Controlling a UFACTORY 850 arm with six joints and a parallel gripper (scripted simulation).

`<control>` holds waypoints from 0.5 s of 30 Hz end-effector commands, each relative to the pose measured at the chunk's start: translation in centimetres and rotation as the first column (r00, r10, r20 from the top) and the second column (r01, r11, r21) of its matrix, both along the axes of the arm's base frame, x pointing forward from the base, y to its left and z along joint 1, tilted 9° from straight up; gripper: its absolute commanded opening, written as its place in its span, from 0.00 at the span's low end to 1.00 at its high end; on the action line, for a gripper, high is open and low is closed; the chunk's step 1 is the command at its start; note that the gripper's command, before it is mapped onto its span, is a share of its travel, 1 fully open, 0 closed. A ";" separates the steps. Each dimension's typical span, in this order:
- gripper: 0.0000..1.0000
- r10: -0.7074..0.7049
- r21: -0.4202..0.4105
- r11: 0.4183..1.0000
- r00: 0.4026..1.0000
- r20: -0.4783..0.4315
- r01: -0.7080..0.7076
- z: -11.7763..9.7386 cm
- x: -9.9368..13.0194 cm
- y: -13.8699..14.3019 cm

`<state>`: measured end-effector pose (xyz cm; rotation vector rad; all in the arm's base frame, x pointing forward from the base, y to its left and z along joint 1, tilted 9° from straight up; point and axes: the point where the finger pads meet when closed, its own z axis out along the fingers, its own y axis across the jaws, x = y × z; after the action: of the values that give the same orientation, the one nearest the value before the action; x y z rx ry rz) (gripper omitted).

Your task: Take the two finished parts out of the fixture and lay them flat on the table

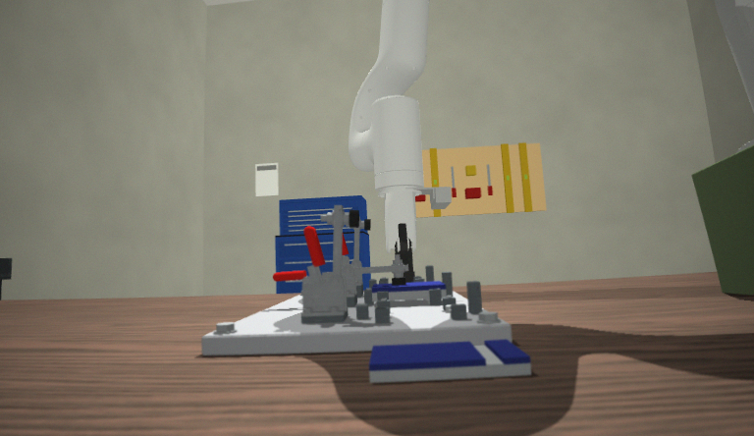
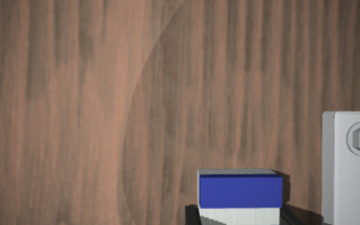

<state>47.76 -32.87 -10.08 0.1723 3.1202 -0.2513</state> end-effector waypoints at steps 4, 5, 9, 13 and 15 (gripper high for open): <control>0.00 0.000 -0.001 1.000 1.000 0.002 0.000 0.1 0.1 0.0; 0.69 0.000 -0.001 1.000 1.000 0.002 0.000 0.1 0.1 0.0; 0.69 0.000 -0.001 1.000 1.000 0.002 0.000 0.1 0.1 0.0; 0.69 0.000 -0.001 1.000 1.000 0.002 0.000 0.1 0.1 0.0; 0.69 0.000 -0.001 1.000 1.000 0.002 0.000 0.1 0.1 0.0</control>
<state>47.76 -32.87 -10.08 0.1723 3.1201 -0.2513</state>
